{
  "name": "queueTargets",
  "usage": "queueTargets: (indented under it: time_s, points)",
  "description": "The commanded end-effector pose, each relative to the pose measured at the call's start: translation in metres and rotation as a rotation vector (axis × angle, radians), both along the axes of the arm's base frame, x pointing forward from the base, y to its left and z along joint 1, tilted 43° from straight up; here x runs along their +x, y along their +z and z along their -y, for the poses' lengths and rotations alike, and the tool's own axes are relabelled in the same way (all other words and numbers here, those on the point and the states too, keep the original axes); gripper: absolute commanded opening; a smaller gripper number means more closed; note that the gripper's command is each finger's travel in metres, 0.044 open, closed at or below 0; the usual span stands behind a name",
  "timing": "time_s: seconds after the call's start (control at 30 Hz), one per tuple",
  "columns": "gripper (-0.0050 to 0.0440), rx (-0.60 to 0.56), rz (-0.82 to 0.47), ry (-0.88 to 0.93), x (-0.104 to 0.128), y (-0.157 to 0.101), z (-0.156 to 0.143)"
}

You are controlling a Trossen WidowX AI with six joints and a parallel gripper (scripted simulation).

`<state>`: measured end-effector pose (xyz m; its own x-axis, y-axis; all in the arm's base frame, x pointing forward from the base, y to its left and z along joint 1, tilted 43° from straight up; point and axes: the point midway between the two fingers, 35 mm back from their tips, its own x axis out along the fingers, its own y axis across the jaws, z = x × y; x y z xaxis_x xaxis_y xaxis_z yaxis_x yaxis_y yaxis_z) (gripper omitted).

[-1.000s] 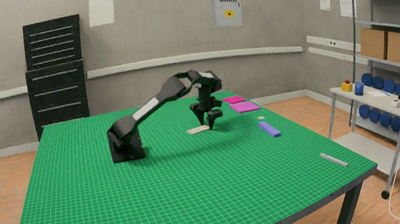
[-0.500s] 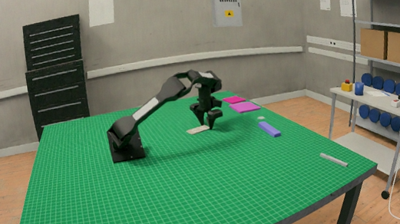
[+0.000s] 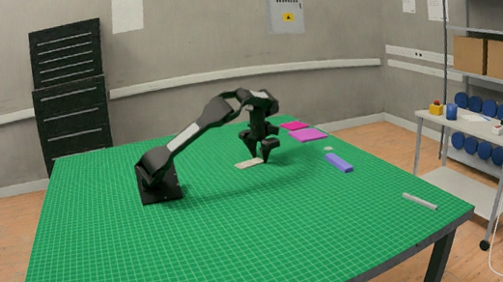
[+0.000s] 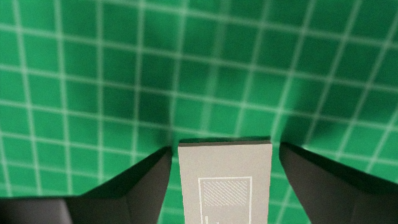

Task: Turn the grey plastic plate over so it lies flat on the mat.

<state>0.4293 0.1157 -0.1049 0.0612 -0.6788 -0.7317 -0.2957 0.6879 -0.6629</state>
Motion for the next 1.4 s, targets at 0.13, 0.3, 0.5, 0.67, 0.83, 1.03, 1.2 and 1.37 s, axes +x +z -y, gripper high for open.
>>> queueTargets:
  time_s: [0.13,0.3,0.5,0.67,0.83,1.03,1.2,1.37]
  points:
    - [0.0314,0.006,0.017,-0.003,0.0042,0.0091,0.0015]
    - [0.0314,0.006,0.017,-0.003,0.0042,0.0091,0.0015]
    - [0.0314,0.006,0.017,-0.003,0.0042,0.0091,0.0015]
    - [0.0266,0.006,0.017,-0.003,0.0042,0.0091,0.0015]
    - [0.0266,0.006,0.017,-0.003,0.0042,0.0091,0.0015]
    - [0.0266,0.006,0.017,-0.003,0.0042,0.0091,0.0015]
    - [0.0266,0.006,0.017,-0.003,0.0042,0.0091,0.0015]
    - [0.0266,0.006,0.017,-0.003,0.0042,0.0091,0.0015]
